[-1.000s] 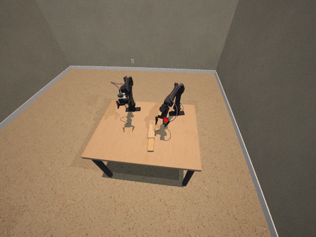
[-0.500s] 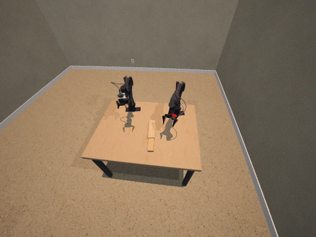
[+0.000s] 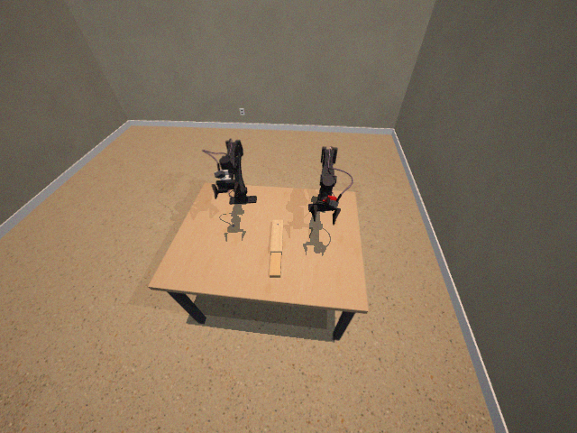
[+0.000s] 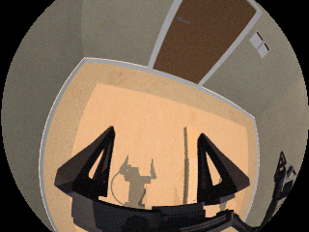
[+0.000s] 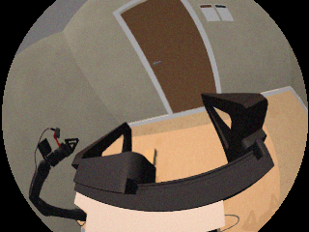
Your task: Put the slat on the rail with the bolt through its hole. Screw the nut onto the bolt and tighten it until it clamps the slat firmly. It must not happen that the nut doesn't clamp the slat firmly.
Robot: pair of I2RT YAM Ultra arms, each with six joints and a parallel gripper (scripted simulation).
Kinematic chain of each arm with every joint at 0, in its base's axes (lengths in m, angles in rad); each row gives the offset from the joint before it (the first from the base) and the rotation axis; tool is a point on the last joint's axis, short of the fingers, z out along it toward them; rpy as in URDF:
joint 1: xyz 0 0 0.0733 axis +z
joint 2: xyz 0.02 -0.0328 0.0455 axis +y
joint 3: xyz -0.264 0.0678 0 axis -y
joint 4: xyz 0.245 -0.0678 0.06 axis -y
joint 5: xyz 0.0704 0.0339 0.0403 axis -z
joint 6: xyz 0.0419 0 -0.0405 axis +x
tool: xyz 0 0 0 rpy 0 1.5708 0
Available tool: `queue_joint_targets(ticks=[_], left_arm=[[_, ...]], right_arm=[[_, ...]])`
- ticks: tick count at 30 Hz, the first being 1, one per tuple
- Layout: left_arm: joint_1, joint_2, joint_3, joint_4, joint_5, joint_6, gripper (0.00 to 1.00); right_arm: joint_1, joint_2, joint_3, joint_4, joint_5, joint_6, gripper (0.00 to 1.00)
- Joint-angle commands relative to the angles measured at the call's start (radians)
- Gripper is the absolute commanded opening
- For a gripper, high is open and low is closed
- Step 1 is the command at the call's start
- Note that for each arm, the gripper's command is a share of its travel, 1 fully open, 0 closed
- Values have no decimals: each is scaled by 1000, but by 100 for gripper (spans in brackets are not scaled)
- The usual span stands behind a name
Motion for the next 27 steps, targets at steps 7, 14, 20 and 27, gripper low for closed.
queue_joint_targets(ticks=[7,14,20,27], left_arm=[[114,-110,-46,175,2,147,100],[207,-181,-88,270,-3,238,100],[219,-180,-94,288,12,240,100],[220,-180,-94,290,13,240,100]], right_arm=[[-1,-11,10,28,7,3,100],[-1,-11,10,28,7,3,100],[-1,-11,10,28,7,3,100],[-1,-11,10,28,7,3,100]])
